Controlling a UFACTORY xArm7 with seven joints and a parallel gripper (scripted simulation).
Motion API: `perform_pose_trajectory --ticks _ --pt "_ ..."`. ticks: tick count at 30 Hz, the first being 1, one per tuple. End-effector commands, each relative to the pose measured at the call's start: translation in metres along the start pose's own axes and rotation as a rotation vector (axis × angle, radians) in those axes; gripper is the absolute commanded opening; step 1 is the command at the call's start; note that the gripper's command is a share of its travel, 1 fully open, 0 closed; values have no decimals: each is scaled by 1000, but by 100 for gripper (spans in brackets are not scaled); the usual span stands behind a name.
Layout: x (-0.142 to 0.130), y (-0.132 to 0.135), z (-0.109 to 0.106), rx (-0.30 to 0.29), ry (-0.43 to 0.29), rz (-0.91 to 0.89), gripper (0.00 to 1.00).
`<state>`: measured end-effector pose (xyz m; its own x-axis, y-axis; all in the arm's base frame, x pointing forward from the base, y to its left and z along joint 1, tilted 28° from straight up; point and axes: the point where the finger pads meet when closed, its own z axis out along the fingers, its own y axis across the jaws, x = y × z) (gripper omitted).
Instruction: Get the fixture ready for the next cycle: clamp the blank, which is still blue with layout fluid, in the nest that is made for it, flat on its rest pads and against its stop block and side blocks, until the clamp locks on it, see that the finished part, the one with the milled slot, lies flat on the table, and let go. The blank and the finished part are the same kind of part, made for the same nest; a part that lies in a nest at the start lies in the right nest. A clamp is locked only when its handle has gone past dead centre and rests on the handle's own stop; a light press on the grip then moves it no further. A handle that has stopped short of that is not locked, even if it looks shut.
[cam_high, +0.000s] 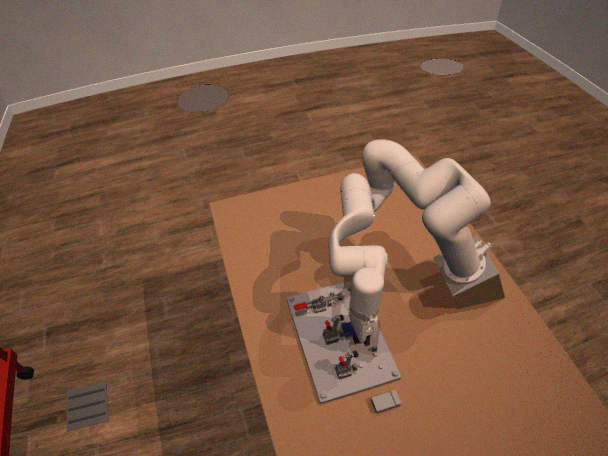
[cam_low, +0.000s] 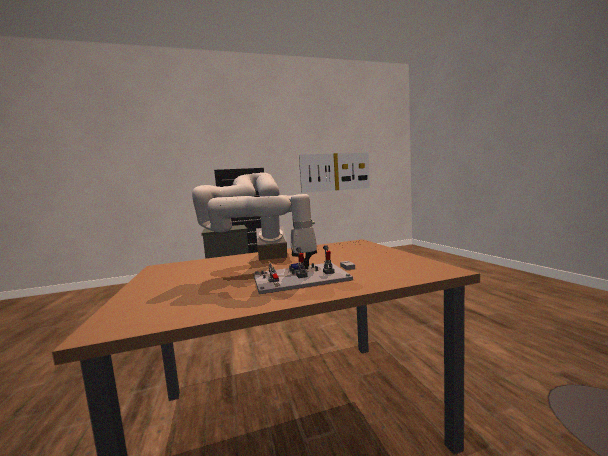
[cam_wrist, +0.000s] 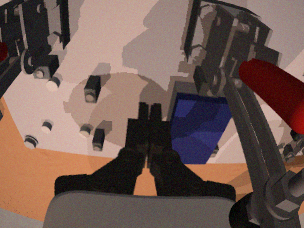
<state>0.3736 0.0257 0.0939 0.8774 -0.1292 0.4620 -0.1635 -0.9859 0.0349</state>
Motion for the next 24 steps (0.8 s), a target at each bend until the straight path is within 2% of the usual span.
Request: perform_pose_trajectory --ticks 1,12,20,24 --pt "1 1 0 -6 1 2 0" --pt "1 -17 0 -6 1 2 0" --pt "1 -18 -2 -6 1 2 0" --pt "1 -18 -18 -6 1 2 0"
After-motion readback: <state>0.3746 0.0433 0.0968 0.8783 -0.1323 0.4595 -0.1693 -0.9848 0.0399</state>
